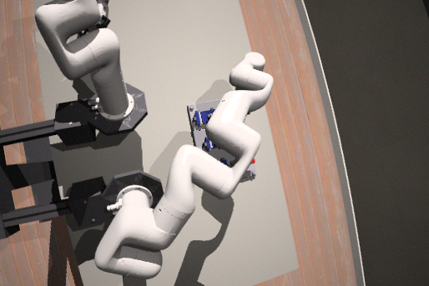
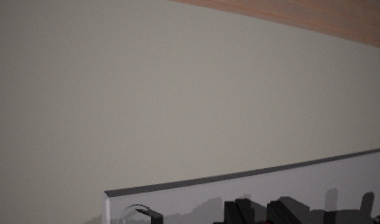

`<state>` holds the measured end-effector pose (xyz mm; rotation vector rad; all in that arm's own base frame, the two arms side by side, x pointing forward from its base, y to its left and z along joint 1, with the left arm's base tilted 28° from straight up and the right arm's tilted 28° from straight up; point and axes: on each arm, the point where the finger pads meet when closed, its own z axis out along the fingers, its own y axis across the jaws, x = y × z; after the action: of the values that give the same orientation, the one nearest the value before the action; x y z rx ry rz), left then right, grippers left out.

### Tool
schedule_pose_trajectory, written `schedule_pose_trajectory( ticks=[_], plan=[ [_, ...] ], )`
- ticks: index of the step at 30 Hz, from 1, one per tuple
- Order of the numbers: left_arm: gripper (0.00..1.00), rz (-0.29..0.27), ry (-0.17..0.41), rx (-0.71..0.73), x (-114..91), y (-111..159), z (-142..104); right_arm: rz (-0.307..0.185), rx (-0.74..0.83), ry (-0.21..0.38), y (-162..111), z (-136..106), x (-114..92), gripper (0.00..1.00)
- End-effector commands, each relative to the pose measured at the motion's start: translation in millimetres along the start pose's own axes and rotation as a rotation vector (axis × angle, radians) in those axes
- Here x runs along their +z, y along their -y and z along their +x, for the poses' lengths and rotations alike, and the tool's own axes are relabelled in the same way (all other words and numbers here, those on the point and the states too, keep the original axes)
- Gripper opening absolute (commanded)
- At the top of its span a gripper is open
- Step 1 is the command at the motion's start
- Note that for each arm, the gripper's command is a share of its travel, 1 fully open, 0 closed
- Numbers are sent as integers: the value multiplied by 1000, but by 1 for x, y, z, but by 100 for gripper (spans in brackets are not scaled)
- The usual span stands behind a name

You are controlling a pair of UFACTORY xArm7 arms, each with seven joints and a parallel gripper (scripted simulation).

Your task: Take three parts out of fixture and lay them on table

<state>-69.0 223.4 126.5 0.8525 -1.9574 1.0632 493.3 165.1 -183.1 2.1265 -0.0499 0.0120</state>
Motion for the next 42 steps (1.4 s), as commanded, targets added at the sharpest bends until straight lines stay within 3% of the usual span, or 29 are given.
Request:
schedule_pose_trajectory(
  ticks=[1,42],
  plan=[
    [100,-1,1,-1,-1,0,0,5,2,-4,0,1,-3,0],
    [100,-1,1,-1,-1,0,0,5,2,-4,-2,0,-7,0]
  ],
)
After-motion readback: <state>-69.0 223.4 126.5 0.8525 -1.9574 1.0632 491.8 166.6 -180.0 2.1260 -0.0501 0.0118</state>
